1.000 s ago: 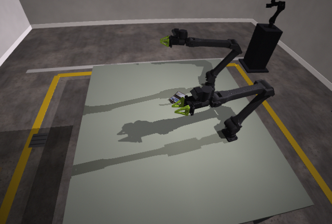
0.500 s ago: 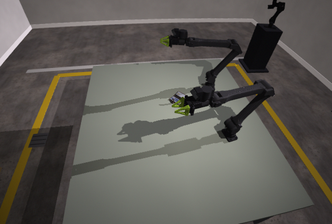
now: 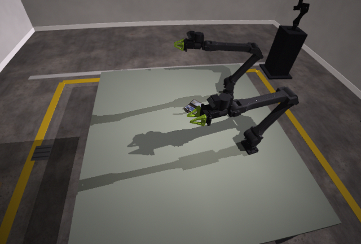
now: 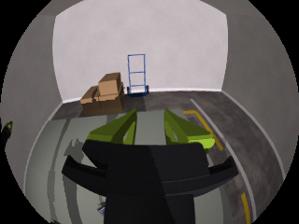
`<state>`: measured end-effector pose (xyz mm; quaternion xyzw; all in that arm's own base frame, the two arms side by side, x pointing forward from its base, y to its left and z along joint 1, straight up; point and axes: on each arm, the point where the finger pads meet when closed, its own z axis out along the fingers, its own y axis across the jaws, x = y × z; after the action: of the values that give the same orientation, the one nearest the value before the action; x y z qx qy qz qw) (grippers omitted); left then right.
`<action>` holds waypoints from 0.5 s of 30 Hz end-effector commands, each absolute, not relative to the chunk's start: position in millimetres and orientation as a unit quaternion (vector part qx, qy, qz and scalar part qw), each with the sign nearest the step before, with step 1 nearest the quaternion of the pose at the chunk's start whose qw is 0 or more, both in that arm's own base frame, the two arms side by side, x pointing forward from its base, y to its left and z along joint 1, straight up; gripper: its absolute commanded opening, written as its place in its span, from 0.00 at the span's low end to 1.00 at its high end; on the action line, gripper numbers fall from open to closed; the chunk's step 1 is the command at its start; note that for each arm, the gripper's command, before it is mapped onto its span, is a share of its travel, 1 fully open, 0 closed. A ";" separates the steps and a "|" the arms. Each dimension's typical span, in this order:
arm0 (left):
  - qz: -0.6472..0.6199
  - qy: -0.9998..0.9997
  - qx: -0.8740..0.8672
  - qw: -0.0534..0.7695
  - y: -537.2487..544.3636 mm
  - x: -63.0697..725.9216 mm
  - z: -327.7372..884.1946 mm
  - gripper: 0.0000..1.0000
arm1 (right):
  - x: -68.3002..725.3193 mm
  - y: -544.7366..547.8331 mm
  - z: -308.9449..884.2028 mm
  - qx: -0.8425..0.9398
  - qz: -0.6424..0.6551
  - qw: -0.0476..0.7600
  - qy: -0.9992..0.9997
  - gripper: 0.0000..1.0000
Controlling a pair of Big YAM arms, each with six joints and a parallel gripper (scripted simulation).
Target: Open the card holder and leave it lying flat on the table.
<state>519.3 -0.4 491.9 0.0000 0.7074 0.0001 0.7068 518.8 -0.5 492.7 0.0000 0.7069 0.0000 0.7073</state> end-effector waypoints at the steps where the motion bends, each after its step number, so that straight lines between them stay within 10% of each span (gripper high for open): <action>1: -0.002 0.680 0.002 0.733 -2.8 512.5 529.6 0.43 | 525.9 -0.5 541.4 0.000 0.000 0.732 0.681 0.36; 15: -0.003 0.678 0.001 0.735 -2.7 512.6 533.1 0.43 | 526.5 -0.5 541.6 0.000 0.000 0.733 0.680 0.36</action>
<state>519.3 -0.4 491.9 0.0000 0.7074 0.0001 0.7069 518.8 -0.5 492.6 0.0000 0.7069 0.0000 0.7073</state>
